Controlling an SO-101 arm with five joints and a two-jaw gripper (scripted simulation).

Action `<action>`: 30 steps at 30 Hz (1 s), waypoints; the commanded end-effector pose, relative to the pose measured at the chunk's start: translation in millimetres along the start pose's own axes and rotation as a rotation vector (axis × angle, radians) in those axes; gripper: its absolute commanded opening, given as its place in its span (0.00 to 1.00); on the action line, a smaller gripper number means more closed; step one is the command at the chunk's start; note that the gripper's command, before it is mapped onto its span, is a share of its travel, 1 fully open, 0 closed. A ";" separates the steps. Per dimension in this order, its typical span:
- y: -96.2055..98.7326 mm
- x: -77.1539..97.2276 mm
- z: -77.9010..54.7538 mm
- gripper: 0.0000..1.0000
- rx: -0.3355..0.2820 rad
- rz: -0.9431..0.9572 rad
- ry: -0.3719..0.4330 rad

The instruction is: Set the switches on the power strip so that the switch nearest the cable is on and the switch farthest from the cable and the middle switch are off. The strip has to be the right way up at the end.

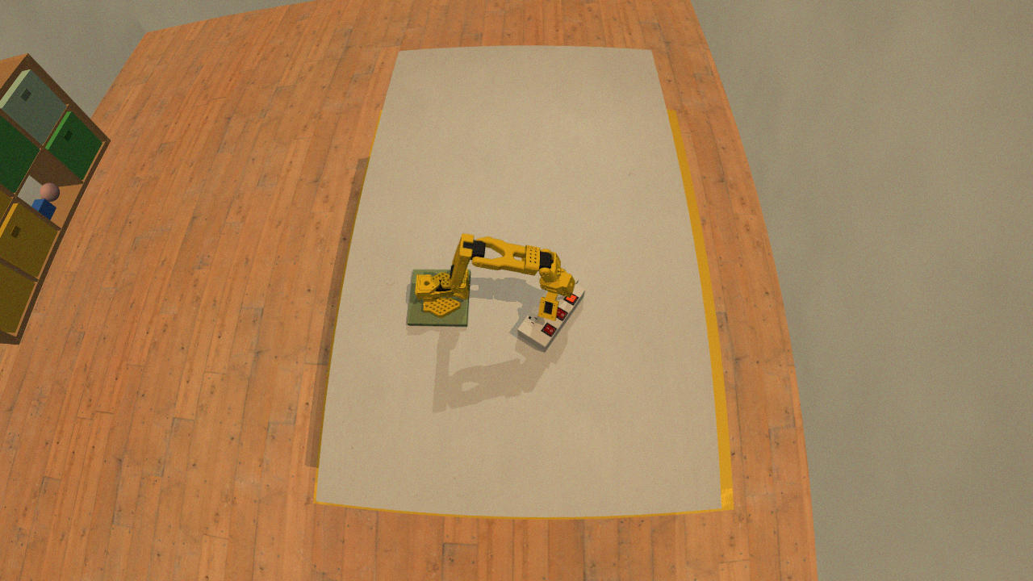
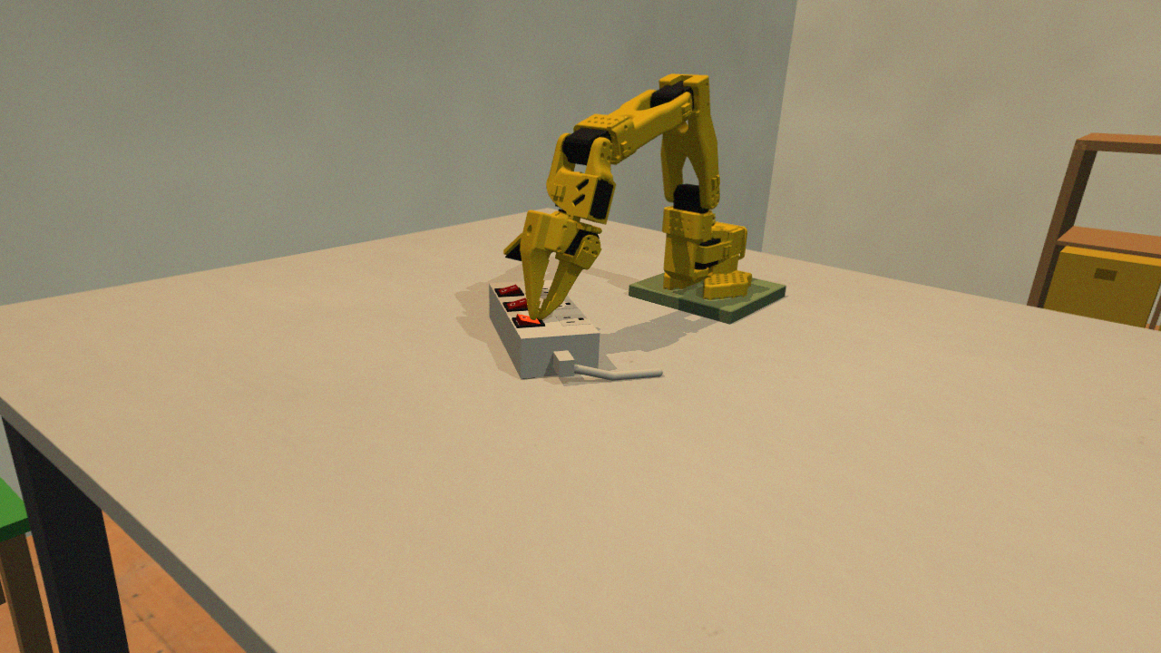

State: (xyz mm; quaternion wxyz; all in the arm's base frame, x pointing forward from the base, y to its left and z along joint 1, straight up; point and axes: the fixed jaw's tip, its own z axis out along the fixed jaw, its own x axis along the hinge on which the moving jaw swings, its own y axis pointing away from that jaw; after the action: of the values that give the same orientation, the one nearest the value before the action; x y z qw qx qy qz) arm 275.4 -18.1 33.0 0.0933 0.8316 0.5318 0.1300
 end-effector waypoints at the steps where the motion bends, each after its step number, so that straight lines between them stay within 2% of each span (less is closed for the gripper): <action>1: -24.5 -8.0 21.8 0.00 0.136 -0.014 -0.052; 20: 0.0 1.9 -11.0 0.00 0.136 -0.015 -0.052; 30: 1.2 2.4 -13.4 0.00 0.136 -0.015 -0.052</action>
State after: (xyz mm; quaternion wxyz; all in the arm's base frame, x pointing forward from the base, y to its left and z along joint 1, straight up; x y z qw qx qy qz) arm 274.4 -18.0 49.9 0.0574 0.8381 0.5367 0.0789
